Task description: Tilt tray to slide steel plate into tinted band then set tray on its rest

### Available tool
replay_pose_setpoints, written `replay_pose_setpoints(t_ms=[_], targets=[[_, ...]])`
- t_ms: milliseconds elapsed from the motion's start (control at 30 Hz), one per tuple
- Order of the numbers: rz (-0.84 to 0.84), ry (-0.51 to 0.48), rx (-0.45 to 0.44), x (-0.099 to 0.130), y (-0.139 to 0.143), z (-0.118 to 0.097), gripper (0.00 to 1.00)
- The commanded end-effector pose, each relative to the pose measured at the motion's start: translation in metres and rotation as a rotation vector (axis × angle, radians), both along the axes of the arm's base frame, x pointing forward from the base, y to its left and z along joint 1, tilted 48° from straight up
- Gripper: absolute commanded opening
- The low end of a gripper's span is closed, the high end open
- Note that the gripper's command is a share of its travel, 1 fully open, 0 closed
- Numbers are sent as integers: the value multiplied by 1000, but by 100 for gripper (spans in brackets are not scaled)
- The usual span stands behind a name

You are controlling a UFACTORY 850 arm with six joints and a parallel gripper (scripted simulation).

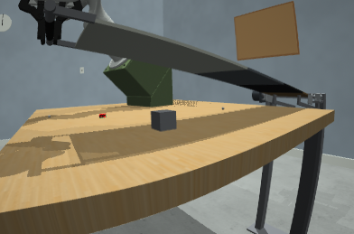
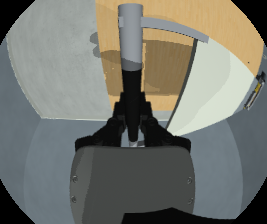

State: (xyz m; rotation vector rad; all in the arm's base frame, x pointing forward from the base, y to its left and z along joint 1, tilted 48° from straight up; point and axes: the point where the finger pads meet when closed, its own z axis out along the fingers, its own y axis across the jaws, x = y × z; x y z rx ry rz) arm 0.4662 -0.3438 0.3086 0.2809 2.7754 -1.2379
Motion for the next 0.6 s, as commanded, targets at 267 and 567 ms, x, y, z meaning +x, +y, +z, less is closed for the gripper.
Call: replay_pose_setpoints(t_ms=[267,567], targets=[[2,-2,0,3,44,25,0],[2,-2,0,1,2,1,0]])
